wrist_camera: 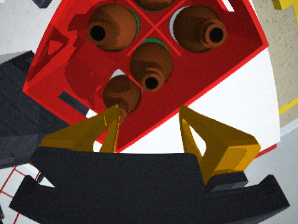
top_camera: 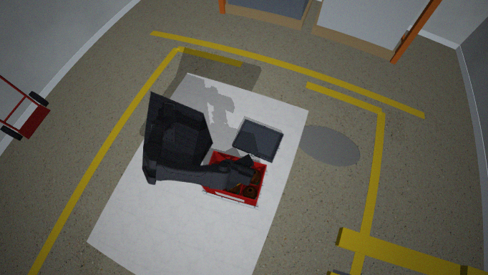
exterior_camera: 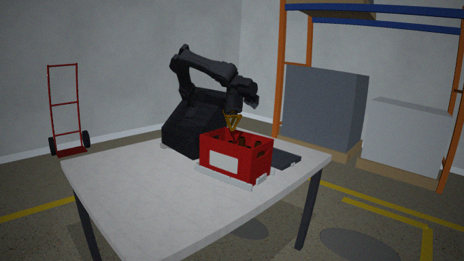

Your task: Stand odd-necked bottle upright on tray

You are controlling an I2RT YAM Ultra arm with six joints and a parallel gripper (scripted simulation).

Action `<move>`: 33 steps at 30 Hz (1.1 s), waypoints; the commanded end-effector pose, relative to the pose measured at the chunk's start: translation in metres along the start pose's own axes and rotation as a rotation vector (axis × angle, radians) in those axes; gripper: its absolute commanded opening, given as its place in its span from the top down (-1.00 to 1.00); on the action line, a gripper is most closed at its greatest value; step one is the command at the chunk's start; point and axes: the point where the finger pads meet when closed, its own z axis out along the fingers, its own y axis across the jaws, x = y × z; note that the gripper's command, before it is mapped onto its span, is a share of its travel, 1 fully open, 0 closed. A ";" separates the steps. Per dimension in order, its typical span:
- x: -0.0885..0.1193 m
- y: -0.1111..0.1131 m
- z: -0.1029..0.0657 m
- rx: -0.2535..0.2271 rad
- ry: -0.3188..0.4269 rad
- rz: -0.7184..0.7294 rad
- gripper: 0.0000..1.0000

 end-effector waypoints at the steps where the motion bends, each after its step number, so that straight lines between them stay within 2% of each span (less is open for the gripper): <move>1: -0.002 -0.004 -0.006 0.024 -0.025 0.010 -0.21; 6: -0.001 -0.002 0.001 0.015 -0.017 0.005 -0.21; 7: -0.006 -0.010 -0.007 0.041 -0.038 0.017 -0.21; 9: -0.006 0.000 0.002 0.021 -0.023 -0.008 -0.21; 20: -0.008 0.004 0.026 0.002 -0.009 -0.015 -0.21; 23: -0.007 0.001 0.027 0.004 -0.011 -0.007 -0.21; 24: -0.008 -0.002 0.018 0.023 -0.025 -0.005 -0.21; 28: -0.006 0.002 0.030 0.007 -0.015 -0.009 -0.21; 29: -0.006 -0.003 0.029 0.013 -0.019 0.003 -0.21; 33: -0.010 0.003 0.032 0.011 -0.018 -0.018 -0.21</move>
